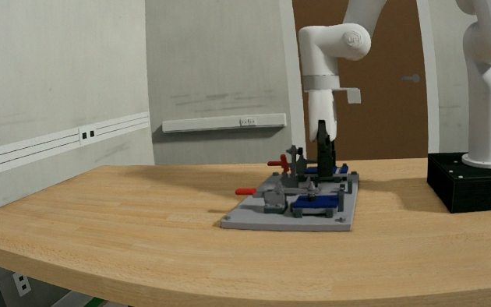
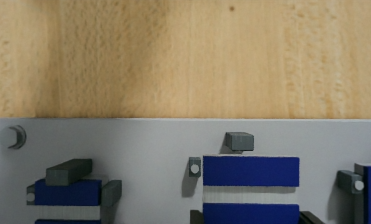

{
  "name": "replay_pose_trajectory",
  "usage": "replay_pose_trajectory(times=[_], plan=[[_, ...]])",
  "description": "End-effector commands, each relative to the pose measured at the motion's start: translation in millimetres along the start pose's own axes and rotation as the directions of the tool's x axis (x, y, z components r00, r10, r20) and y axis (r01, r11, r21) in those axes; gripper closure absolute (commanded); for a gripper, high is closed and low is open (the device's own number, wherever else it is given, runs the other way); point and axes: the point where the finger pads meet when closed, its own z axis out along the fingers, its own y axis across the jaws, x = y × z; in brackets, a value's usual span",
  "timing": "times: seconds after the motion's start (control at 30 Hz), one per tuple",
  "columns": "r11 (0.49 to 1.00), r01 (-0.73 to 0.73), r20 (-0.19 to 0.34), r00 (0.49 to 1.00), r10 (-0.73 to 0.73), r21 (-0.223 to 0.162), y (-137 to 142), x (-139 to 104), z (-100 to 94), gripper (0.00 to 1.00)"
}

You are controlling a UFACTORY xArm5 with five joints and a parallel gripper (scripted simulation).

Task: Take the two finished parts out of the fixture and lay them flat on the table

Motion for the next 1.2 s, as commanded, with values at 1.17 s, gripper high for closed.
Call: replay_pose_trajectory(times=[1.17], plan=[[1.0,0.0,0.005,1.0,0.0,0.0,-0.2,6.2,-34.8,1.0]])
